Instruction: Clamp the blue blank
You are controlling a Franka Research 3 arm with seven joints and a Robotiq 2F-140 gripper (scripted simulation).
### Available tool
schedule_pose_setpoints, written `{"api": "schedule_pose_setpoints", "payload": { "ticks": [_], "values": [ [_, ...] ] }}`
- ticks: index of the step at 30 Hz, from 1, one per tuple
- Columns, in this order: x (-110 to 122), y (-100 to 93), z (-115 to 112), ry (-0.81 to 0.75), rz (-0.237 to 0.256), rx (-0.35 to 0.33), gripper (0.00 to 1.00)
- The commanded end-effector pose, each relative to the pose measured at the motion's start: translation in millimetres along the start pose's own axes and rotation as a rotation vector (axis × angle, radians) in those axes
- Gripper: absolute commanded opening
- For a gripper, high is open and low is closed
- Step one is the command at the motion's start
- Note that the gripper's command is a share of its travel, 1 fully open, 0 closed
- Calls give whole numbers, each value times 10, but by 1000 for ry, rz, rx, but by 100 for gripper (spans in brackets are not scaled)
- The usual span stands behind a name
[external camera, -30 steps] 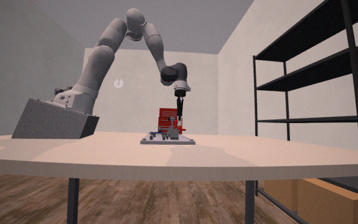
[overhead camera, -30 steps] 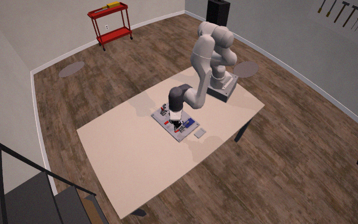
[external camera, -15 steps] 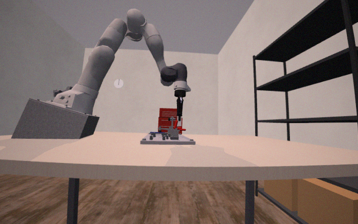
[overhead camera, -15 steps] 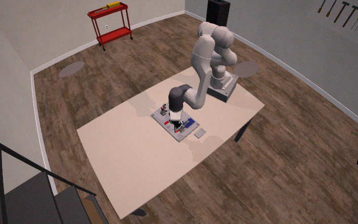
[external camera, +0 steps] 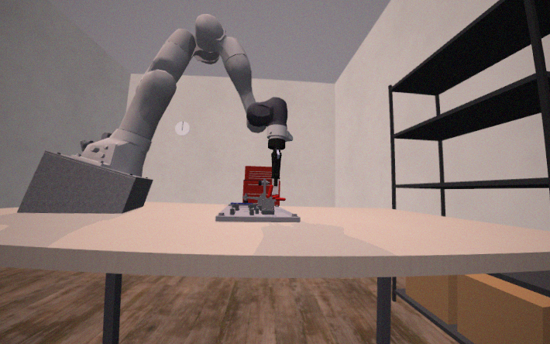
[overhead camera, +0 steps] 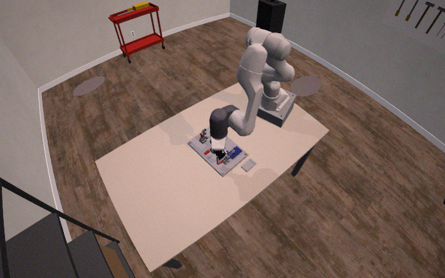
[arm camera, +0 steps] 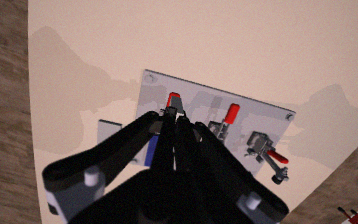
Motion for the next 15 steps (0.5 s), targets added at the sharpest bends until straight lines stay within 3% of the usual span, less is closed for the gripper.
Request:
{"api": "schedule_pose_setpoints", "payload": {
  "ticks": [1, 15],
  "values": [
    [-15, 0, 11, -5, 2, 3, 0],
    [-15, 20, 11, -5, 2, 3, 0]
  ]
}}
Point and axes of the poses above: the point where the finger pads meet when closed, its own y axis out along the fingers, its own x axis across the jaws, z = x × y, the point moved 2 cm from there along -y, back along the fingers, and after that the axes turned 8 degrees about y, right-handed, at the moved point
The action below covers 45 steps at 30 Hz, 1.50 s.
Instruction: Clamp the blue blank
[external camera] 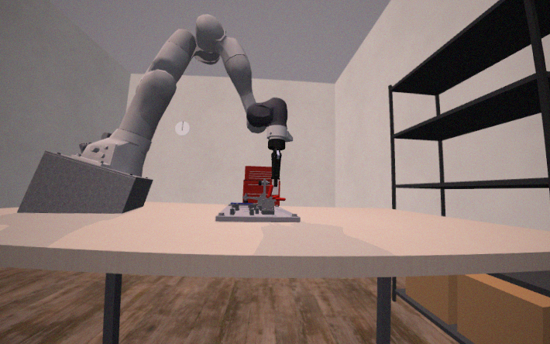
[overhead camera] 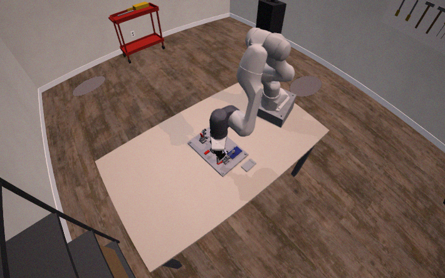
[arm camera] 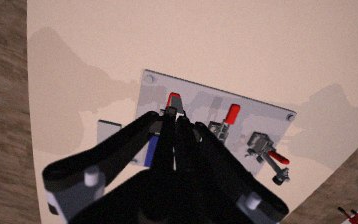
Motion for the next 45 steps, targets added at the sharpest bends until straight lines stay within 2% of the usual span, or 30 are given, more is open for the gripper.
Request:
{"api": "schedule_pose_setpoints", "payload": {
  "ticks": [1, 45],
  "values": [
    [-14, -1, 13, -5, 2, 4, 0],
    [-14, 49, 13, -5, 2, 4, 0]
  ]
}}
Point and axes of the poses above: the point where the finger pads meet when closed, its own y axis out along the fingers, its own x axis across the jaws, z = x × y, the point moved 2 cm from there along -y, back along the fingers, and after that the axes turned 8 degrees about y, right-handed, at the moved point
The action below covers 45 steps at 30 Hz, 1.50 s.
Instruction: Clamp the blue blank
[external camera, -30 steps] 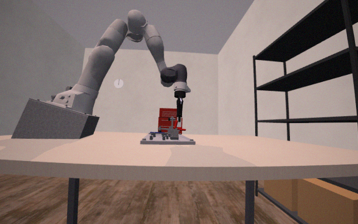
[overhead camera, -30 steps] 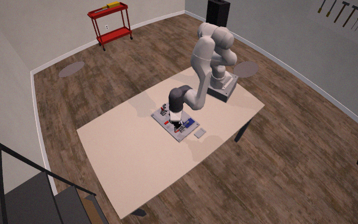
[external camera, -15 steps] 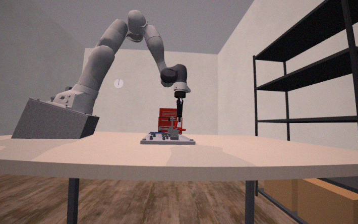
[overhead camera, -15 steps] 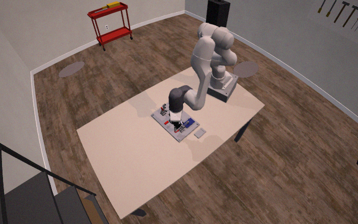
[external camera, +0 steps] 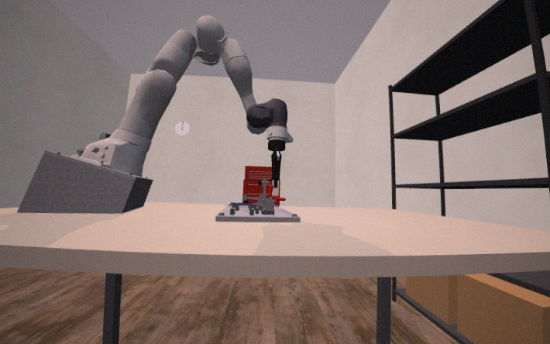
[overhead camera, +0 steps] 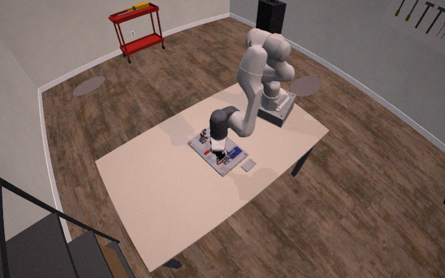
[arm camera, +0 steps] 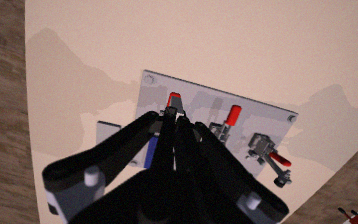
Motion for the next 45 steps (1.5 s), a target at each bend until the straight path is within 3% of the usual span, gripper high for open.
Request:
{"api": "schedule_pose_setpoints", "payload": {
  "ticks": [1, 45],
  "values": [
    [-11, 12, 9, -4, 1, 3, 0],
    [-11, 58, 9, -4, 1, 3, 0]
  ]
}}
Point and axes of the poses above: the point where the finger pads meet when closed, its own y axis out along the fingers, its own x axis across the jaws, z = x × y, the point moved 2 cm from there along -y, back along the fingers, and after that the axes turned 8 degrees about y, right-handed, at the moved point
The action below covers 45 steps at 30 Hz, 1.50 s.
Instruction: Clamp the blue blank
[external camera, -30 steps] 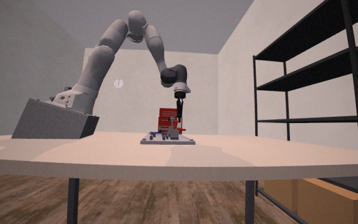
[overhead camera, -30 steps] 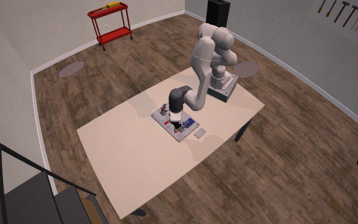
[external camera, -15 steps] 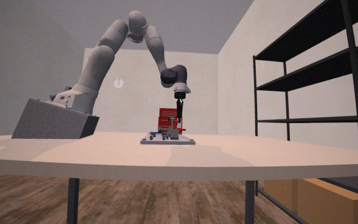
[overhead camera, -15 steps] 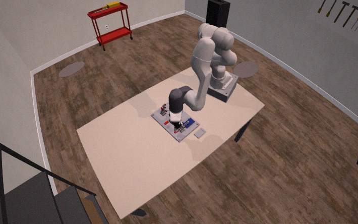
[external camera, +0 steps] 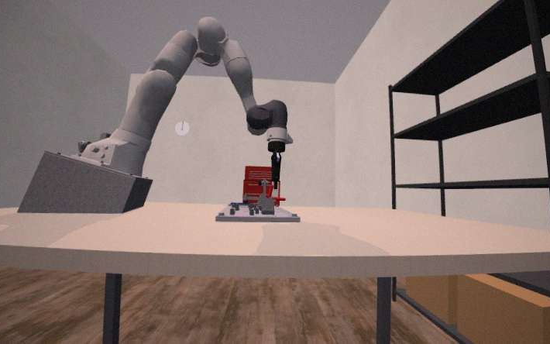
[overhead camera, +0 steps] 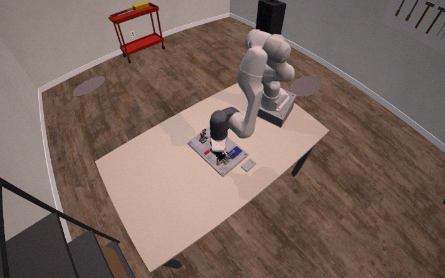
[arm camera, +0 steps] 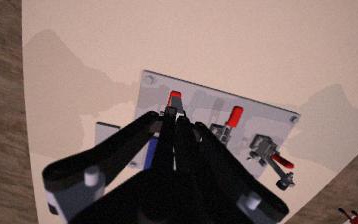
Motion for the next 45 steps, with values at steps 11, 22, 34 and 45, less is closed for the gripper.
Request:
{"api": "schedule_pose_setpoints", "payload": {
  "ticks": [11, 22, 34, 45],
  "values": [
    [-7, 15, 13, -4, 1, 4, 0],
    [-7, 20, 13, -4, 1, 4, 0],
    [-7, 40, 13, -4, 1, 4, 0],
    [-7, 46, 13, -4, 1, 4, 0]
  ]
}}
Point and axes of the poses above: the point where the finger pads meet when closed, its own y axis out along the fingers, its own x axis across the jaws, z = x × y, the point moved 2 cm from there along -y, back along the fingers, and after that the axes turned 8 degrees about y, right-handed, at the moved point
